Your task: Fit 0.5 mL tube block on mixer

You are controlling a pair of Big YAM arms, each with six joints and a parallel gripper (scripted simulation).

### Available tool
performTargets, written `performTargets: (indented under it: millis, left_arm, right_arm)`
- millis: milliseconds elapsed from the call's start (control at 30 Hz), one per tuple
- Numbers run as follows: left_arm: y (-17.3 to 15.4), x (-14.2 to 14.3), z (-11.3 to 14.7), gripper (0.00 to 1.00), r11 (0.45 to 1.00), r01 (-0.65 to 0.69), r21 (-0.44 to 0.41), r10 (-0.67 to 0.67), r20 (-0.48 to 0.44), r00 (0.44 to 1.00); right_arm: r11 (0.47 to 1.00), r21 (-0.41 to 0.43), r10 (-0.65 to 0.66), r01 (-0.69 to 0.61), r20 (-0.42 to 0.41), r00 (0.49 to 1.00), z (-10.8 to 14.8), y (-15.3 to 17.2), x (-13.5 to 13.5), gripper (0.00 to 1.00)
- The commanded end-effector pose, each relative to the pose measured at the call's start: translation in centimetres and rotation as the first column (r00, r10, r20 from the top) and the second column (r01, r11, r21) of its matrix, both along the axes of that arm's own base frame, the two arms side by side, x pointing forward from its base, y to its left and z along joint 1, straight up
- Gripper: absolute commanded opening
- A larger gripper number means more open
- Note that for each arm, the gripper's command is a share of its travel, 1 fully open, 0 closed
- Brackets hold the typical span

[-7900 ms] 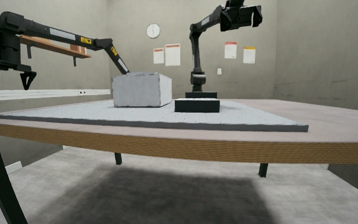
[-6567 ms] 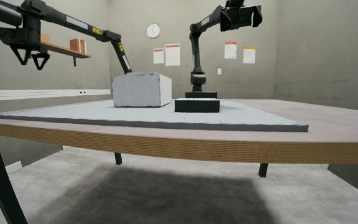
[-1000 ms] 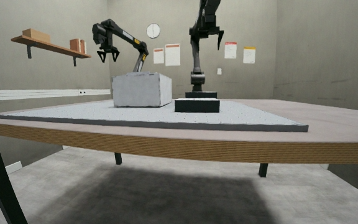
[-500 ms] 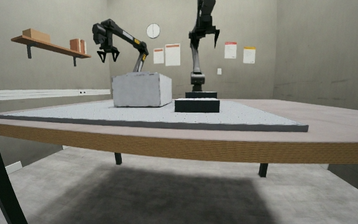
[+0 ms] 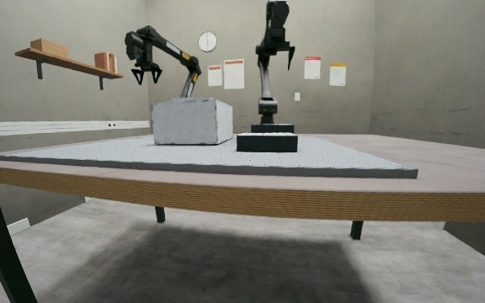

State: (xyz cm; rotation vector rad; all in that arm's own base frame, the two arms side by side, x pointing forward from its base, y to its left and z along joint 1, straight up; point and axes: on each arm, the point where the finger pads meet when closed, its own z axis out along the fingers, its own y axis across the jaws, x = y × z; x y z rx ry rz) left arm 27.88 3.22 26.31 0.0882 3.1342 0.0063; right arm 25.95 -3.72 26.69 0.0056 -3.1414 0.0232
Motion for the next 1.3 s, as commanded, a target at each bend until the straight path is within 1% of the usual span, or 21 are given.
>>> performTargets:
  millis: [0,33,167,233,300,500,600,800,900,1067,1167,1267]
  left_arm:
    - [-0.4,-0.7,0.2,1.00,1.000,-0.001,-0.002,0.001,0.000,1.000]
    - [-0.5,-0.7,-0.1,1.00,1.000,0.000,-0.003,0.000,-0.009,1.000]
    - [-0.8,3.1,0.2,1.00,0.992,0.126,0.000,-0.126,0.002,0.992]
    - [-0.9,4.7,0.9,1.00,0.984,0.177,0.006,-0.177,0.025,0.984]
    - [-0.8,5.9,1.3,1.00,0.975,0.221,0.011,-0.221,0.037,0.975]
    - [-0.9,9.4,1.0,1.00,0.943,0.334,0.014,-0.334,0.032,0.942]
    - [-0.9,9.3,1.0,1.00,0.939,0.342,0.011,-0.343,0.025,0.939]
    - [-1.2,13.5,0.8,1.00,0.875,0.483,0.014,-0.484,0.021,0.875]
    - [-1.1,15.2,0.7,1.00,0.842,0.539,0.016,-0.540,0.021,0.842]
    - [-1.3,17.4,1.0,1.00,0.774,0.633,0.012,-0.633,0.012,0.774]
    - [-1.3,17.4,1.2,1.00,0.775,0.632,0.014,-0.632,0.014,0.775]
    - [-1.4,19.3,1.1,1.00,0.727,0.687,0.015,-0.687,0.014,0.726]
  right_arm:
    - [1.000,-0.012,0.017,-0.016,0.097,0.995,3.0,-0.1,1.7,1.00]
    - [1.000,-0.012,0.017,-0.016,0.098,0.995,3.0,-0.1,1.7,1.00]
    - [1.000,-0.013,0.017,-0.015,0.102,0.995,3.2,-0.1,1.8,1.00]
    - [1.000,-0.013,0.016,-0.015,0.104,0.994,3.3,-0.1,1.9,1.00]
    - [1.000,-0.013,0.016,-0.015,0.106,0.994,3.3,-0.1,1.9,1.00]
    - [1.000,-0.014,0.015,-0.014,0.112,0.994,3.6,-0.2,2.1,1.00]
    - [1.000,-0.014,0.015,-0.014,0.113,0.994,3.6,-0.2,2.1,1.00]
    - [1.000,-0.015,0.014,-0.013,0.113,0.993,3.7,-0.2,2.1,1.00]
    - [1.000,-0.013,0.014,-0.013,0.100,0.995,3.1,-0.2,1.9,1.00]
    - [1.000,-0.007,0.013,-0.012,0.059,0.998,2.3,-0.1,1.0,1.00]
    - [1.000,-0.006,0.012,-0.012,0.051,0.999,2.1,-0.1,0.9,1.00]
    - [1.000,-0.003,0.012,-0.012,0.030,0.999,1.6,0.0,0.4,1.00]
